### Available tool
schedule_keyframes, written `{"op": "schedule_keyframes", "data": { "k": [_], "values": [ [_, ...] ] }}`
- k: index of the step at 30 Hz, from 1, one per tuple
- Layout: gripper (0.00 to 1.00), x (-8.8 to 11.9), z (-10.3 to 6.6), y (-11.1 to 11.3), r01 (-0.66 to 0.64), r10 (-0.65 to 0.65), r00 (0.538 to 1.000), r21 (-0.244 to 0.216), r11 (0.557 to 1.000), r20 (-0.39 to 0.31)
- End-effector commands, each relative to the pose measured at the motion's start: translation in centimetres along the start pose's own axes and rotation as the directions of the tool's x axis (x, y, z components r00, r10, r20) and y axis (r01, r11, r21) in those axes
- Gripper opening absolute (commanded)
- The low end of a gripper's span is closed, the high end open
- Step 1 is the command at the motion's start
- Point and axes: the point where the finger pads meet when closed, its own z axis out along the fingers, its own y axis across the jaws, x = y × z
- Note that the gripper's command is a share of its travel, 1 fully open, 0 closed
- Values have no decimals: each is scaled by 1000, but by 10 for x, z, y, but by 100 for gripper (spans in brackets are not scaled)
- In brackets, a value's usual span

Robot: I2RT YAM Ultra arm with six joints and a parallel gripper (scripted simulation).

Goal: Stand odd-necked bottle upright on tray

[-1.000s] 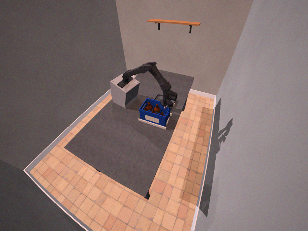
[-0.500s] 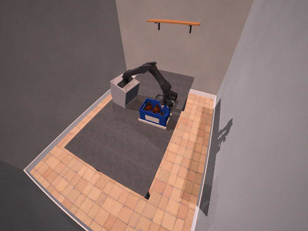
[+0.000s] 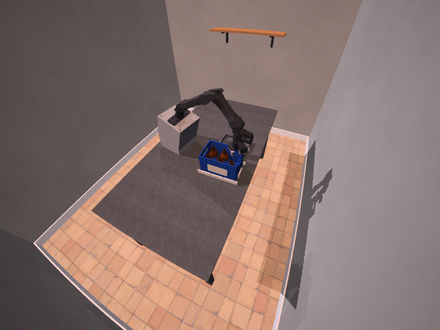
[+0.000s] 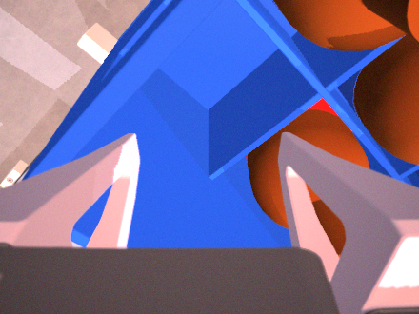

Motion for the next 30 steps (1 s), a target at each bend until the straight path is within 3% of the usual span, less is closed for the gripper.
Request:
{"op": "schedule_keyframes", "data": {
  "k": [1,18,30],
  "values": [
    [61,-15,-10,7,1,1,999,-25,1000,49],
    [61,-13,-29,6,1,0,999,-20,1000,41],
    [61,-12,-65,7,2,-1,999,-22,1000,44]
  ]
}}
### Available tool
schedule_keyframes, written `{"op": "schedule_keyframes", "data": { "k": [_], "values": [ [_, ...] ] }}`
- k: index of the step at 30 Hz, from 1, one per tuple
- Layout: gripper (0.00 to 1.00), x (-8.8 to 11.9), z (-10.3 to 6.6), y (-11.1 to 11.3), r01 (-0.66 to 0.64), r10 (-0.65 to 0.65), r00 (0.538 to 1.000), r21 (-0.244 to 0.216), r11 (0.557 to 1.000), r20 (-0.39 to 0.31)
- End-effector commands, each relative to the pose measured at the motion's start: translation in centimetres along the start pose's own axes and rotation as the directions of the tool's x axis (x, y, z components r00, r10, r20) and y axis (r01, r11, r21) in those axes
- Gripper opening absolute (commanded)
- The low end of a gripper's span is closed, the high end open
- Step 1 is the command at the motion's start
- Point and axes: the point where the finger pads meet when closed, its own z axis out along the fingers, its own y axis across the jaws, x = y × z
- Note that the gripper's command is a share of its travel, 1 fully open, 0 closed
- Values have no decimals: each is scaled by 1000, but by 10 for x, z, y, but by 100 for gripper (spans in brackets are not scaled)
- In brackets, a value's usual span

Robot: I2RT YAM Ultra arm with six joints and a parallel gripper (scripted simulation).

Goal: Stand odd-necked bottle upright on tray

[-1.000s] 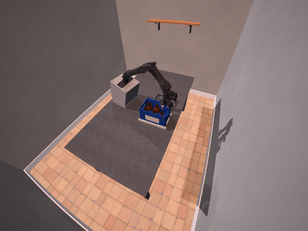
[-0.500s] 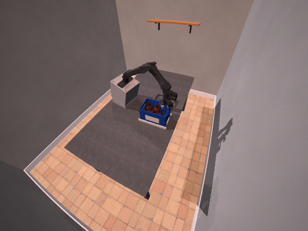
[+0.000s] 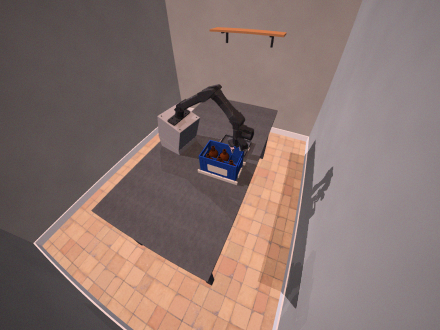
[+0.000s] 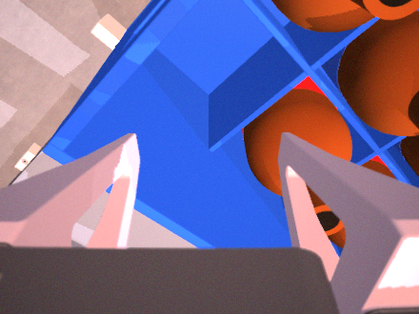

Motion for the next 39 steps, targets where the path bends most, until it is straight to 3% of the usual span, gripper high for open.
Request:
{"op": "schedule_keyframes", "data": {
  "k": [1,15,33,34,39],
  "values": [
    [61,-11,-38,7,2,-1,999,-20,1000,41],
    [61,-10,-66,7,3,-2,999,-20,1000,41],
    [61,-9,-69,7,3,-2,999,-20,1000,41],
    [0,-9,-69,7,3,-2,999,-20,1000,41],
    [0,-9,-69,7,3,-2,999,-20,1000,41]
  ]
}}
